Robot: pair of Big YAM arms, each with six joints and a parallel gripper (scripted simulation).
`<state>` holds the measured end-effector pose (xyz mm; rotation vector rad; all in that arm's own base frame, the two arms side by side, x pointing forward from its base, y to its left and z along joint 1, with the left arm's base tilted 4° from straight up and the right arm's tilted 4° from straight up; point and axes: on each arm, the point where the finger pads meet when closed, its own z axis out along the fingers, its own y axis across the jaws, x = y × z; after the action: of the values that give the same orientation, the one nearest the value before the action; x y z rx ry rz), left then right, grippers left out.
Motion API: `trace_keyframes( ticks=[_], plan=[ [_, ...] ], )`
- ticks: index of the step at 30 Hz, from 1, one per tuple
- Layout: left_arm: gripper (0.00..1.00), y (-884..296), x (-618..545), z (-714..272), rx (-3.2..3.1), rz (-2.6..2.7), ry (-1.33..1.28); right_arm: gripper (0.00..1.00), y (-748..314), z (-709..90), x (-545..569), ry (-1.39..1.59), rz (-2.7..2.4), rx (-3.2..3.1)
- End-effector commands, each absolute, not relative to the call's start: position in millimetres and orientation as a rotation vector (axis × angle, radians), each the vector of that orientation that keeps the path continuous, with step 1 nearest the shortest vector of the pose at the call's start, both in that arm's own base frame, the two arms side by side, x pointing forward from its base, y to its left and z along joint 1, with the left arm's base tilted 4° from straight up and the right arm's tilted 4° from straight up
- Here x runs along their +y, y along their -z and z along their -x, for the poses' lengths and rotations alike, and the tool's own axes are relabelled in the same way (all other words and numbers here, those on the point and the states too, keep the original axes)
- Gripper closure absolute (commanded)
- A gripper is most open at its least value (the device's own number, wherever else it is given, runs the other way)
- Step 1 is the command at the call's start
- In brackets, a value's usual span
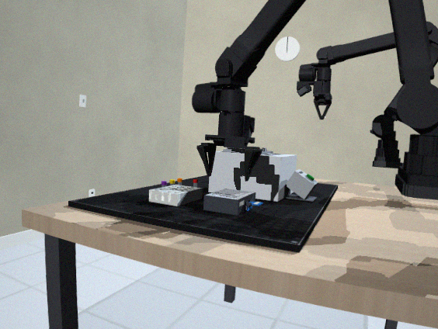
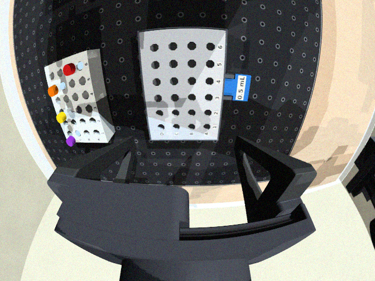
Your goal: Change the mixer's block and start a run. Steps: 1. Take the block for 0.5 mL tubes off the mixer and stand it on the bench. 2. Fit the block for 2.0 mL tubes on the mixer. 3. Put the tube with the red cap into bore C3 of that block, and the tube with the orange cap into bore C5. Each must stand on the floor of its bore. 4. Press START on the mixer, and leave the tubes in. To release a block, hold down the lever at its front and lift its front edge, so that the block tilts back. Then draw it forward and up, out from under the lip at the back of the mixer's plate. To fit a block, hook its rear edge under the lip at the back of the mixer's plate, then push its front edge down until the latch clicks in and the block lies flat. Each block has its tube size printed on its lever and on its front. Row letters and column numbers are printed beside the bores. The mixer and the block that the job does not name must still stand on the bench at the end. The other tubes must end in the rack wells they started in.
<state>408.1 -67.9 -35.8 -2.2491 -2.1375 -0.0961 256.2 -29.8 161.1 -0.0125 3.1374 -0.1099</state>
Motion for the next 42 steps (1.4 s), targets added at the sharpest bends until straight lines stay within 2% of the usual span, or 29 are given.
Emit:
trace_keyframes(
  ticks=[1,25,42],
  plan=[
    [0.0,32,-64,-410,-2.164,2.235,0.096,1.0,-193,-284,-27,0.109,0.016,3.045],
    [0.0,-12,-74,-424,-2.166,2.259,0.115,1.0,-163,-260,-25,0.104,0.021,3.126],
    [0.0,-35,-69,-423,-2.176,2.239,0.109,1.0,-183,-277,-26,0.107,0.018,3.075]
  ],
)
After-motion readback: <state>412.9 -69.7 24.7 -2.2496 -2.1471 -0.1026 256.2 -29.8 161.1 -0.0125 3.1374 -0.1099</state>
